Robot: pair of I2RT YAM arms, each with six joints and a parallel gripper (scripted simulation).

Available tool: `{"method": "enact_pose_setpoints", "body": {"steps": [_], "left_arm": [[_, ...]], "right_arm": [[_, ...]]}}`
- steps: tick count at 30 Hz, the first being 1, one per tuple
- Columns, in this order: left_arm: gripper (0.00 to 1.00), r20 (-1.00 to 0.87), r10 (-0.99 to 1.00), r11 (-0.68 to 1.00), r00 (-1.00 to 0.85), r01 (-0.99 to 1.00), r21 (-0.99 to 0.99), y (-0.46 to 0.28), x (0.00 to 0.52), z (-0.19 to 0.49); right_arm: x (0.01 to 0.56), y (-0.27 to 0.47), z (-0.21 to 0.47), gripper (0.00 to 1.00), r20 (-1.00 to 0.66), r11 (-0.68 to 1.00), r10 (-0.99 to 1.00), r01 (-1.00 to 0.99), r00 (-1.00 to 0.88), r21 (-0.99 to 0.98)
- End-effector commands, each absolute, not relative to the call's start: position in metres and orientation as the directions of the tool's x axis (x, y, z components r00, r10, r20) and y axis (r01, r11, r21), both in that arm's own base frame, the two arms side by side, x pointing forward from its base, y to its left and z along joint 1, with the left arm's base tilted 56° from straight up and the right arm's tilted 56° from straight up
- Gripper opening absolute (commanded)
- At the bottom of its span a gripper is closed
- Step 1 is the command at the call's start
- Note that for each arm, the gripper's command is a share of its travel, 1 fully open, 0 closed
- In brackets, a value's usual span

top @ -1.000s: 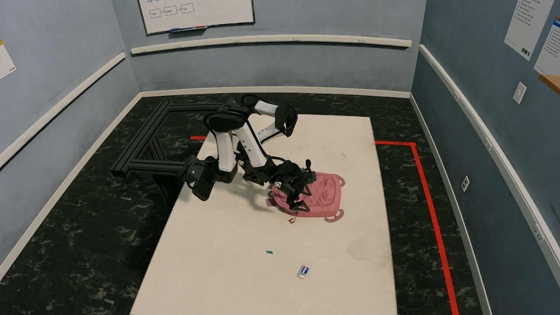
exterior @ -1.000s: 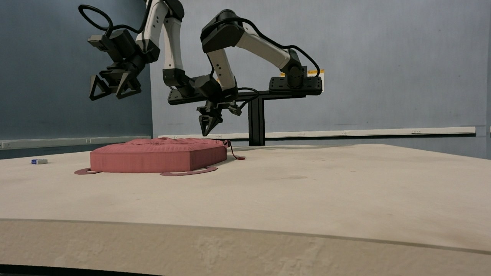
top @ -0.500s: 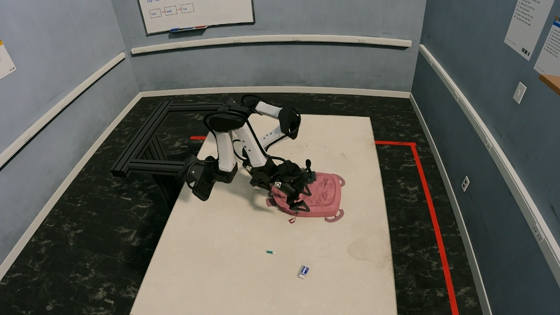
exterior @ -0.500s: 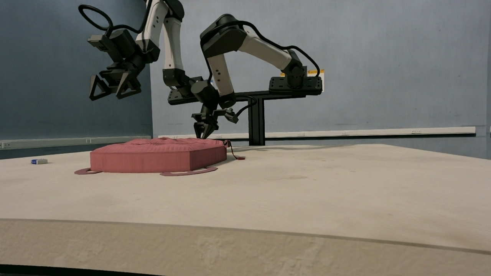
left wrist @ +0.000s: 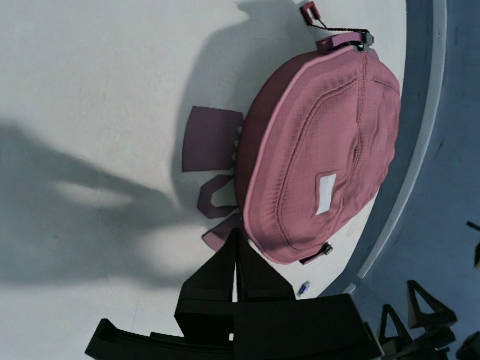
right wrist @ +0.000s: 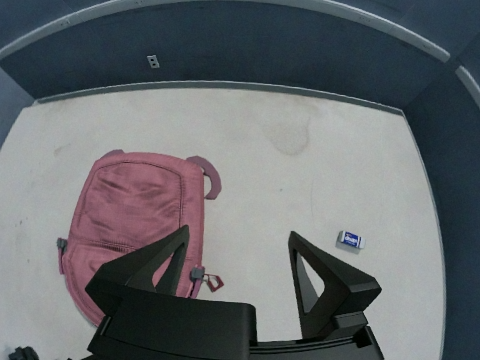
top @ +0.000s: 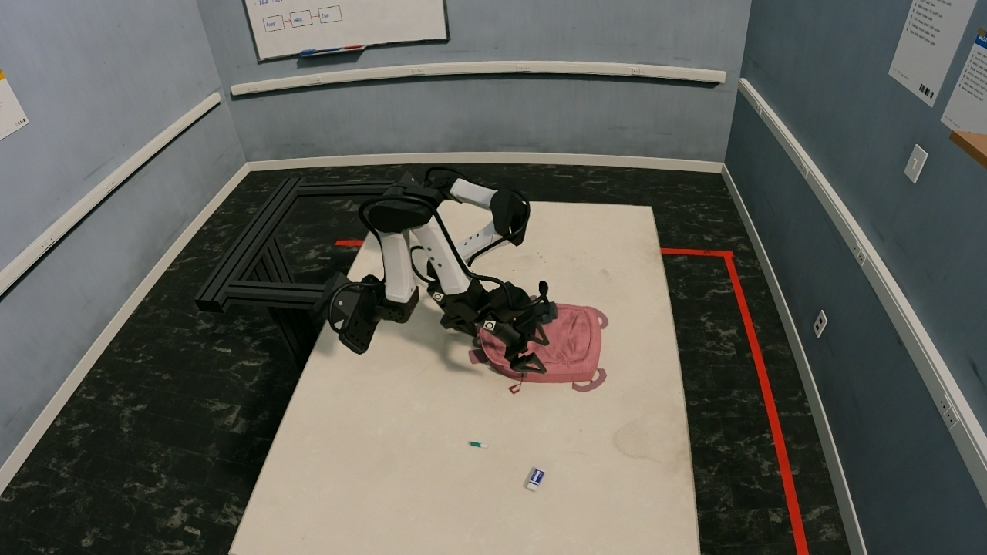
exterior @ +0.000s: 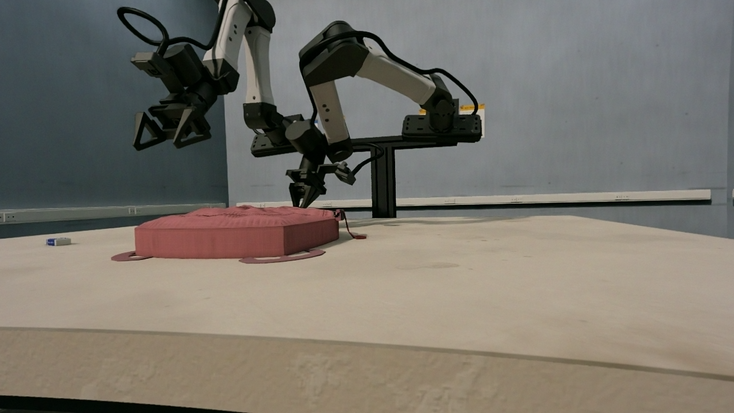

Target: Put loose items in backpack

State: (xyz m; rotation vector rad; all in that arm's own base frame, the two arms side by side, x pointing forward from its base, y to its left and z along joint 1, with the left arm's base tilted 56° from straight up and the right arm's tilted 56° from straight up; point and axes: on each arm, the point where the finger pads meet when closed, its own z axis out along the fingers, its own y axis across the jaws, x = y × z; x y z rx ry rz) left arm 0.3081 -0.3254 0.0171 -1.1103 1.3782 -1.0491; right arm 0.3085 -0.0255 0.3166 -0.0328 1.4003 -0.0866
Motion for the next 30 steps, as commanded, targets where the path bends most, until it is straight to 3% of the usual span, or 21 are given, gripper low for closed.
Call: {"method": "enact_pose_setpoints", "body": {"steps": [1,30], "left_arm": [[0.0,-0.199,-0.979,0.202,-0.053,-0.077,-0.976,-0.329,0.31,0.016],[0.0,-0.188,-0.981,0.191,-0.045,-0.072,-0.979,-0.33,0.337,0.025]], "right_arm": [[0.305,-0.027,0.324,0.9,-0.978,0.997,-0.078,0.043,0.192,-0.071],[0.305,-0.027,0.324,0.9,-0.978,0.997,-0.078,0.044,0.192,-0.071]]}}
